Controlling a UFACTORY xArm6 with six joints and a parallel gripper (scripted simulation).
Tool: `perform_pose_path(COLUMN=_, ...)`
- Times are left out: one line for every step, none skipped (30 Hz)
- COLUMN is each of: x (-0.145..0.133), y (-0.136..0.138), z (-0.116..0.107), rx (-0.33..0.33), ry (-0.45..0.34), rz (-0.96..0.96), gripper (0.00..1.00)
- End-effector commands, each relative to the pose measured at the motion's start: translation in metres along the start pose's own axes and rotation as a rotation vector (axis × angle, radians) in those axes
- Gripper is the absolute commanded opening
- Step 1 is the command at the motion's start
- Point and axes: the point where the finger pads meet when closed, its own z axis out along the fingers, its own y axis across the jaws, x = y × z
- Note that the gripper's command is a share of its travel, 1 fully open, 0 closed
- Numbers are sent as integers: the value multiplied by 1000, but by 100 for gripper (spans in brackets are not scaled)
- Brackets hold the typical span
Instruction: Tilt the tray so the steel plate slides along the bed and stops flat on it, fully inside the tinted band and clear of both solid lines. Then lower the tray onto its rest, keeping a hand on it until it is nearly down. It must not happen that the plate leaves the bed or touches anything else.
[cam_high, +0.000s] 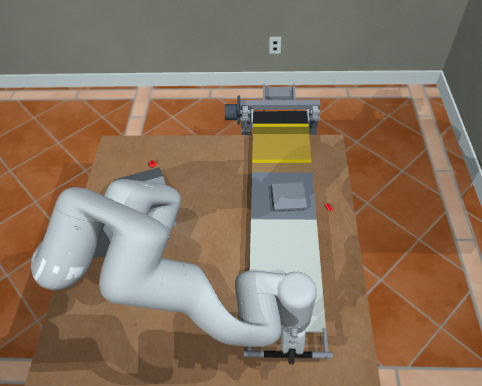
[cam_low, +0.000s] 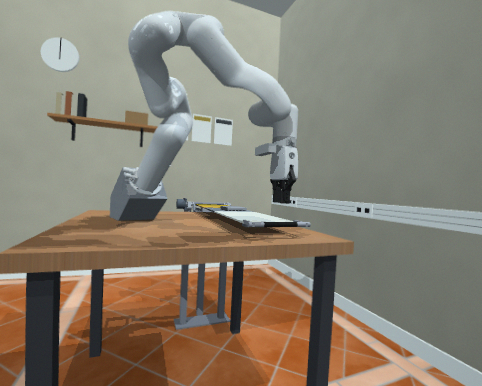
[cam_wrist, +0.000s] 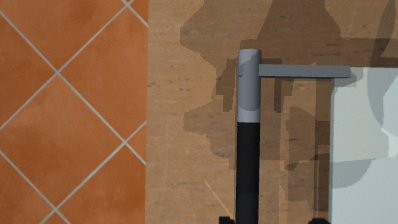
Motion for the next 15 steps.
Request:
perform_pose_path(x=-1, y=-1, z=-1, rx=1, ry=-3, rz=1, gripper=41)
perform_pose_path(x=-1, y=-1, z=-1, rx=1, ry=-3, rz=1, gripper=41)
perform_pose_path(x=-1, y=-1, z=-1, rx=1, ry=-3, rz=1, gripper=41)
perform_pose_path(x=-1, y=-1, z=-1, rx=1, ry=-3, rz=1, gripper=41)
perform_pose_path(x=-1, y=-1, z=-1, rx=1, ry=-3, rz=1, gripper=41)
perform_pose_path(x=-1, y=-1, z=-1, rx=1, ry=-3, rz=1, gripper=41)
perform_pose_path(x=-1, y=-1, z=-1, rx=1, ry=-3, rz=1, gripper=41)
perform_pose_path(x=-1, y=-1, z=-1, rx=1, ry=-3, rz=1, gripper=41)
perform_pose_path(x=-1, y=-1, z=-1, rx=1, ry=-3, rz=1, gripper=41)
perform_pose_path(x=-1, y=-1, z=-1, rx=1, ry=-3, rz=1, gripper=41)
perform_pose_path(x=-1, y=-1, z=-1, rx=1, ry=-3, rz=1, gripper=41)
perform_pose_path(x=-1, y=-1, z=-1, rx=1, ry=-3, rz=1, gripper=41)
perform_pose_path(x=-1, y=-1, z=0, rx=1, ry=-3, rz=1, gripper=41)
perform_pose_path(x=-1, y=-1, z=0, rx=1, ry=-3, rz=1, gripper=41)
perform_pose_path(x=-1, y=-1, z=0, rx=1, ry=-3, rz=1, gripper=41)
